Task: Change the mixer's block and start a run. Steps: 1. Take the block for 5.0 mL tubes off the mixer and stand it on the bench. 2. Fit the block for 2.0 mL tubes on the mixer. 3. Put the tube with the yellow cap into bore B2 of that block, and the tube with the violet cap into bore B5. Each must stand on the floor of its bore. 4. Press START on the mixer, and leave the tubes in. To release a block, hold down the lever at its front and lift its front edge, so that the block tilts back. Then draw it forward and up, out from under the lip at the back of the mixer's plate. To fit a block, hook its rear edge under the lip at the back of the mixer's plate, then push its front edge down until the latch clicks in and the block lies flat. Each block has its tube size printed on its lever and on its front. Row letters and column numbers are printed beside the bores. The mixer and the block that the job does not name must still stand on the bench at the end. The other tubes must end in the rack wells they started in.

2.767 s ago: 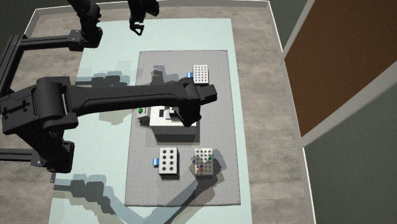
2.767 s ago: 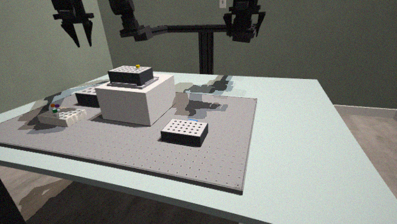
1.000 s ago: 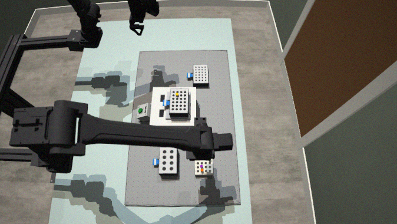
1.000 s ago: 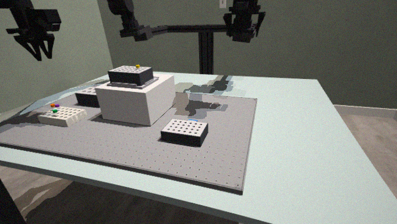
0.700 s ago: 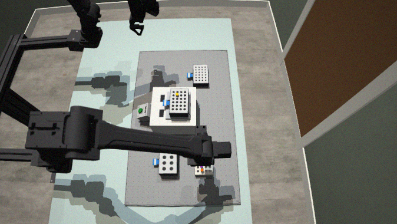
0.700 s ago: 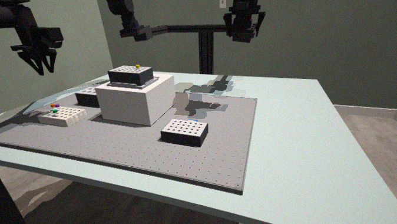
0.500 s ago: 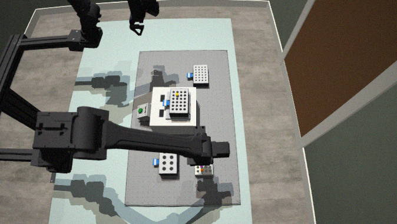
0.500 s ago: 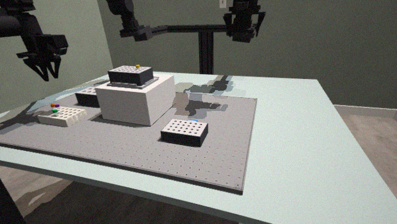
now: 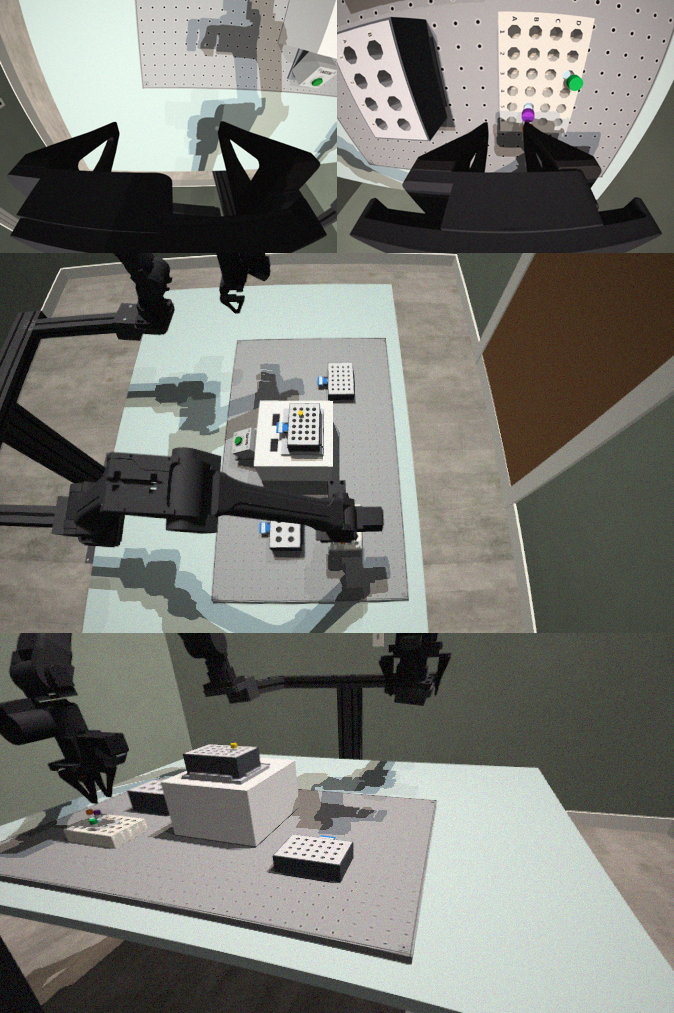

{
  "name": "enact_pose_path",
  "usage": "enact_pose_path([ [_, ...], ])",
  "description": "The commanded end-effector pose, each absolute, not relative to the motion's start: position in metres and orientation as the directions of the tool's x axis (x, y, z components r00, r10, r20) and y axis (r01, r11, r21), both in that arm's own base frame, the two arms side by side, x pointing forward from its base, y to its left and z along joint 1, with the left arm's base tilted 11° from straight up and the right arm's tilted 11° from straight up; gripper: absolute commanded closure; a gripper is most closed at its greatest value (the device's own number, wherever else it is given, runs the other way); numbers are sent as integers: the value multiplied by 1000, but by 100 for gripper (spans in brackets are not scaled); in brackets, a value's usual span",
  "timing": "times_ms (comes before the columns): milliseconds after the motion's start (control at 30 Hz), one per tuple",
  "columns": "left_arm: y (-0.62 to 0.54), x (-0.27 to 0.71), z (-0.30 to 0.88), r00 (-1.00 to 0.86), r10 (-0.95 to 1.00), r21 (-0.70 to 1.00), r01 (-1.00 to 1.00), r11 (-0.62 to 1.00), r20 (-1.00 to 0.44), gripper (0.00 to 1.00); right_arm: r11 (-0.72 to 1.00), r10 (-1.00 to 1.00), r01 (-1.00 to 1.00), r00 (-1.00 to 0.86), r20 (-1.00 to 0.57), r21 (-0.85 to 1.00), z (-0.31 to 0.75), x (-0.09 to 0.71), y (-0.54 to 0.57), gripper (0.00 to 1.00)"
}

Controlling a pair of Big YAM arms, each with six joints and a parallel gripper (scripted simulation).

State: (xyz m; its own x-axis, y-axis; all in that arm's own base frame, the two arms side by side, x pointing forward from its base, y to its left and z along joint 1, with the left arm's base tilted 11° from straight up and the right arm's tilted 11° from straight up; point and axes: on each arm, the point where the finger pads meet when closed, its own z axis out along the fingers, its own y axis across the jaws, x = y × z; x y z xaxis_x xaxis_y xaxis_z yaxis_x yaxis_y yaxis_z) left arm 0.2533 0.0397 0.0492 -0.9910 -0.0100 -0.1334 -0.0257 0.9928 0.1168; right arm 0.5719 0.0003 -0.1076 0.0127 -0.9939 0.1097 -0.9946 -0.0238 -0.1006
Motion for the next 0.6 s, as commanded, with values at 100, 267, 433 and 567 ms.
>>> enact_pose_path([
  [100, 42, 259, 53, -990, -2, 120, -19, 993, -141, 0, -45, -995, -983, 27, 100, -179, -83, 609, 13, 64],
  [267, 42, 259, 53, -990, -2, 120, -19, 993, -142, 0, -58, -993, -986, 41, 107, -158, -88, 604, 13, 64],
  [433, 42, 259, 53, -990, -2, 121, -19, 993, -142, 0, -48, -994, -987, 32, 107, -151, -97, 601, 2, 64],
  [567, 42, 259, 53, -990, -1, 121, -19, 993, -142, 0, -35, -994, -987, 19, 106, -155, -104, 605, -4, 64],
])
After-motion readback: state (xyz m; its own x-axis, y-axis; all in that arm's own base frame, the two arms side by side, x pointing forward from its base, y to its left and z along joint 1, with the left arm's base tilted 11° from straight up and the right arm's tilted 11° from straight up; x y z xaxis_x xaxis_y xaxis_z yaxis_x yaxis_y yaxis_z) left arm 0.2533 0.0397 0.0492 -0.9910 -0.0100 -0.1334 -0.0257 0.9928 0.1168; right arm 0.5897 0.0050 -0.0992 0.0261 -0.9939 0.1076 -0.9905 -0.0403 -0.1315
